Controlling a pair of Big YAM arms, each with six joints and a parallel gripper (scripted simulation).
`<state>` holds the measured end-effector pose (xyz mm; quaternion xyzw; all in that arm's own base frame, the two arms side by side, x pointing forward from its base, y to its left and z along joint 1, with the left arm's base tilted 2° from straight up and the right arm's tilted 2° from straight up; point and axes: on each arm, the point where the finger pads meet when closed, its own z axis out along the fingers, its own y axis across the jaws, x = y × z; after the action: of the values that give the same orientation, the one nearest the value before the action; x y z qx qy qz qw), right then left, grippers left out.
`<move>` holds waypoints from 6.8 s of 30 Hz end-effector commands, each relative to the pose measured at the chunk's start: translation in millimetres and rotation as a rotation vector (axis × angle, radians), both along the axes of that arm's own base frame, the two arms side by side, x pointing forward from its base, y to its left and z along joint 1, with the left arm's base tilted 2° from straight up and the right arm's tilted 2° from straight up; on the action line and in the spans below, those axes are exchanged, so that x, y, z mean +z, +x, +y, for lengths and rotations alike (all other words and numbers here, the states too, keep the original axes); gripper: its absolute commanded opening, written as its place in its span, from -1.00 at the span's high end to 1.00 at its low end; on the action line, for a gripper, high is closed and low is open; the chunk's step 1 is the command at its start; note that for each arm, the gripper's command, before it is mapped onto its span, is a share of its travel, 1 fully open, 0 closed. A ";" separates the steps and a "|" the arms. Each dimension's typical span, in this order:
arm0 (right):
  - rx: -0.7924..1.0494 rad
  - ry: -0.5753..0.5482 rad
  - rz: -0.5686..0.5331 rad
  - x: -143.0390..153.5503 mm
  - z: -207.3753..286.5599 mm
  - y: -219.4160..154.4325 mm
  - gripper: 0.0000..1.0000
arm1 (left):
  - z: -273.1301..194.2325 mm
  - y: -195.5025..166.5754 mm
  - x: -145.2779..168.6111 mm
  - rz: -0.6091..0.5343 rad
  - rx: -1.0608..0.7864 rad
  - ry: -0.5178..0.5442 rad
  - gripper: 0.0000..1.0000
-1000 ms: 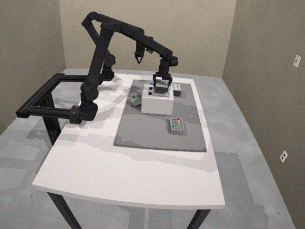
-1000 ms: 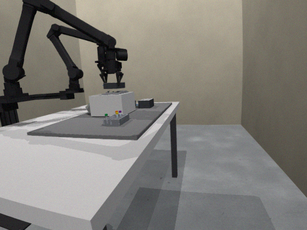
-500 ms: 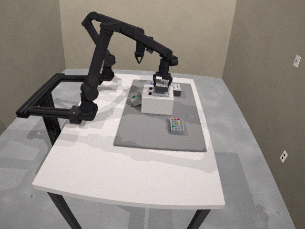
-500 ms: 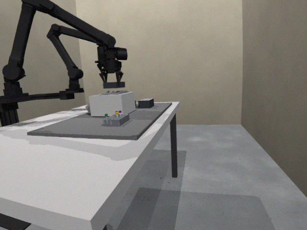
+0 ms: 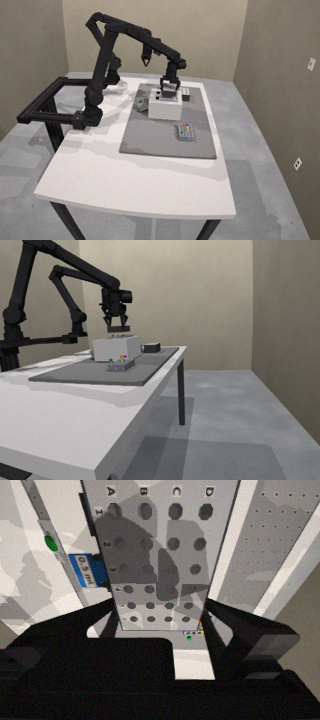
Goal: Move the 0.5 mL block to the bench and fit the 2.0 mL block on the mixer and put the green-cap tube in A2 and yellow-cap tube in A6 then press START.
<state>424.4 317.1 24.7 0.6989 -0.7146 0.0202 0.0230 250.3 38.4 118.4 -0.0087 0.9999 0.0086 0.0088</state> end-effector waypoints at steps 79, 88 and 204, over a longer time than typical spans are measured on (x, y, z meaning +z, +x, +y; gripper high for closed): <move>0.037 0.036 -0.089 30.9 -139.7 -7.1 1.00 | 2.0 21.1 19.6 -0.065 -0.009 0.010 1.00; 0.024 0.031 -0.125 44.5 -172.5 1.8 1.00 | 0.3 8.3 5.8 -0.029 -0.009 0.006 1.00; -0.012 0.000 -0.064 -102.8 -250.8 -18.0 1.00 | 2.7 25.7 27.0 -0.074 -0.009 0.011 1.00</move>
<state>383.6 64.4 -78.8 0.6995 -0.7136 0.0336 0.0163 249.1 38.2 117.0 -0.0087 0.9999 0.0085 0.0075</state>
